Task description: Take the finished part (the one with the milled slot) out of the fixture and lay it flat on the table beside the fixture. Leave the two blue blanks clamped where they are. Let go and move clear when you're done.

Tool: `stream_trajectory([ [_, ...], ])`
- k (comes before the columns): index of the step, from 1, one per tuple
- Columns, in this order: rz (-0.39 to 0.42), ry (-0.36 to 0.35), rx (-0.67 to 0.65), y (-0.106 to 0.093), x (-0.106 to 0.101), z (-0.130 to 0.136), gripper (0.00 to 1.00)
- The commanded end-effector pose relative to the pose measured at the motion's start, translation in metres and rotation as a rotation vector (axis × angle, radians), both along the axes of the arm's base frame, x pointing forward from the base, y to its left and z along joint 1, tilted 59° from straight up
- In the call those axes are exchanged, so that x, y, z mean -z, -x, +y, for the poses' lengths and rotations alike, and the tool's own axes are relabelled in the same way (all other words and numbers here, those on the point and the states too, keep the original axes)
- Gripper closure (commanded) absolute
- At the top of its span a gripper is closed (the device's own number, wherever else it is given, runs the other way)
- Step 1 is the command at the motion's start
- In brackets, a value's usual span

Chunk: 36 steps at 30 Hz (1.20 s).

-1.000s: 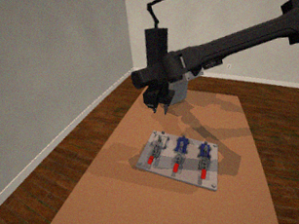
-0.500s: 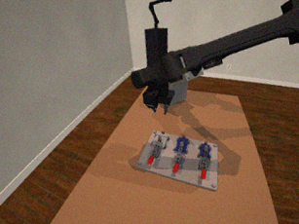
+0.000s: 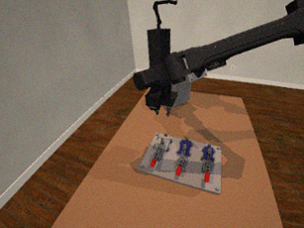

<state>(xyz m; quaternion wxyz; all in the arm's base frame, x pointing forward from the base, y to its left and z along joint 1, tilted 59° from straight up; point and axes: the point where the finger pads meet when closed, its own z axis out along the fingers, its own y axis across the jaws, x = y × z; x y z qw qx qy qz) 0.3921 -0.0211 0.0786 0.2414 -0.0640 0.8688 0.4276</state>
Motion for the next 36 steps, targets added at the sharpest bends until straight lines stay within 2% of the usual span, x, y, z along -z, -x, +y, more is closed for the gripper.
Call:
stream_trajectory([
  [1, -0.012, 0.003, 0.029, -0.0036, -0.001, -0.0139, 0.55],
  [36, -0.019, 0.008, 0.026, -0.0054, -0.0058, -0.0163, 0.55],
])
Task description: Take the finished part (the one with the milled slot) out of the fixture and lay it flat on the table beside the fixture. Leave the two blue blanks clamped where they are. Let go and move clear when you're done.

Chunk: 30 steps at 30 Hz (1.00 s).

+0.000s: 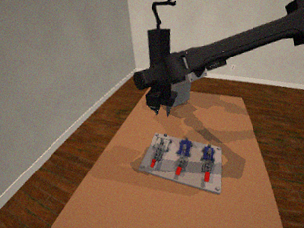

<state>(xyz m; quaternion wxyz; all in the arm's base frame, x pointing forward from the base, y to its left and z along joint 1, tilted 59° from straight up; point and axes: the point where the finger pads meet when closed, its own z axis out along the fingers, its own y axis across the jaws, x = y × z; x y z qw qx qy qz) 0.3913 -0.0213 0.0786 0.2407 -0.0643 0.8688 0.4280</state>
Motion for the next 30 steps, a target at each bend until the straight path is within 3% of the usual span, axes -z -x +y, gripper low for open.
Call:
stream_trajectory([
  [1, -0.02, 0.008, 0.027, -0.0063, -0.0057, -0.0162, 0.55],
  [30, -0.02, 0.008, 0.027, -0.0082, -0.0052, -0.0176, 0.55],
])
